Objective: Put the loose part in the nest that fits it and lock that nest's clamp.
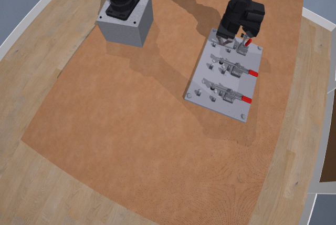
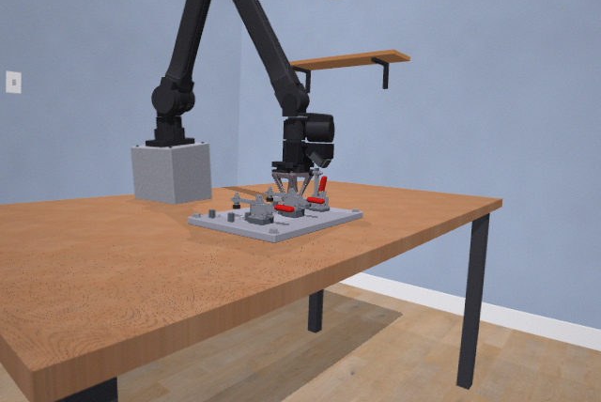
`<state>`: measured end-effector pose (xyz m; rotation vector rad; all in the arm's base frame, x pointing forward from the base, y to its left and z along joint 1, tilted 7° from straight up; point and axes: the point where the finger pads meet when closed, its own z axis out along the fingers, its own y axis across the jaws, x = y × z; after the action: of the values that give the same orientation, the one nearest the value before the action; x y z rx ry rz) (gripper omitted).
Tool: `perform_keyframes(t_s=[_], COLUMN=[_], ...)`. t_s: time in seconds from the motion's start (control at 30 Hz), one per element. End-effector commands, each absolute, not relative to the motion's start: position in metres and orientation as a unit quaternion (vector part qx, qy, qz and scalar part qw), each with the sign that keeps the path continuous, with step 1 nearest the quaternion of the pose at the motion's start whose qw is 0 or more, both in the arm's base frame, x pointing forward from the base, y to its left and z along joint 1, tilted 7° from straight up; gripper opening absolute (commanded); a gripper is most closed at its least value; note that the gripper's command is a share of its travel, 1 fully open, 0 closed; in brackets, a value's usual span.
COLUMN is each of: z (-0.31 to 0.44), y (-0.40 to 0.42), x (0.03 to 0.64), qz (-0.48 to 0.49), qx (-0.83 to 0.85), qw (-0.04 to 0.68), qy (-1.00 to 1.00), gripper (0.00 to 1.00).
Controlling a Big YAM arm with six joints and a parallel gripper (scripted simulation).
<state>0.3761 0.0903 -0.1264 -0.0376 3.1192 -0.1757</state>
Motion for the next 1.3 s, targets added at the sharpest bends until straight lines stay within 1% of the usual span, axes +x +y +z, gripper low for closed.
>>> perform_keyframes(t_s=[0.0, 1.27], z=[-0.1267, -0.1270], y=[0.0863, 0.0858], x=[0.3792, 0.3794], qz=[-0.055, -0.055], qx=[-0.010, -0.010], qw=[0.013, 0.013], qy=[0.998, 0.998], gripper=[0.00, 0.00])
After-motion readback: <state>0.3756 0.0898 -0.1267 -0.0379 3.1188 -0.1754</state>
